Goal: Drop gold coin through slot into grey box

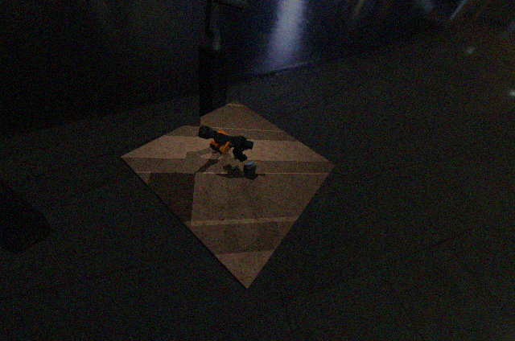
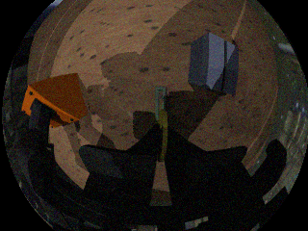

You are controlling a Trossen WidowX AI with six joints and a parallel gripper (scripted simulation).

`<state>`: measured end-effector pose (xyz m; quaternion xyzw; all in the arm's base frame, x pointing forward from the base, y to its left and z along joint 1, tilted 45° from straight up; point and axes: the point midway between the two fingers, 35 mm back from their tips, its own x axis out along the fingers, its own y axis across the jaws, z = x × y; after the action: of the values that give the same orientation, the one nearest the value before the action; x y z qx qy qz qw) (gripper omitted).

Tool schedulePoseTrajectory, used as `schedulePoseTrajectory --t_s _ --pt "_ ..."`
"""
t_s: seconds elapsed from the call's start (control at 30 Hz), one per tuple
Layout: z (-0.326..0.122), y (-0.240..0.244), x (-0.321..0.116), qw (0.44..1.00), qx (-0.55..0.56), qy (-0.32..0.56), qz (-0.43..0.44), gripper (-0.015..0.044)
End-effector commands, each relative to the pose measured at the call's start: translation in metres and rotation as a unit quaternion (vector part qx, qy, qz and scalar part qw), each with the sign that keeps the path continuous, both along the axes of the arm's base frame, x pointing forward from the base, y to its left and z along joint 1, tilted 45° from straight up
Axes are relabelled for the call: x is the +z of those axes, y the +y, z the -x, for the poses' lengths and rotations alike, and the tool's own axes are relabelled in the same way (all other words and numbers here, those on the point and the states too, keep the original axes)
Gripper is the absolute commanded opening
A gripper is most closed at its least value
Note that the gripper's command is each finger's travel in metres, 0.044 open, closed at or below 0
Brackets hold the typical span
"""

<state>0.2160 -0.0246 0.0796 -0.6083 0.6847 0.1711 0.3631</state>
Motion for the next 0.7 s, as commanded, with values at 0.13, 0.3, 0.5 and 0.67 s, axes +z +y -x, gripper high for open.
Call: schedulePoseTrajectory --t_s 0.13,0.3,0.5,0.67 --pt "-0.017 0.008 -0.003 1.000 -0.003 -0.002 -0.003 0.0000" --pt "-0.029 0.012 -0.005 1.000 -0.003 -0.003 -0.003 0.0000" --pt "-0.043 0.017 -0.009 1.000 -0.003 -0.003 -0.003 0.0000" --pt "-0.055 0.021 -0.013 1.000 -0.003 -0.004 -0.003 0.0000"
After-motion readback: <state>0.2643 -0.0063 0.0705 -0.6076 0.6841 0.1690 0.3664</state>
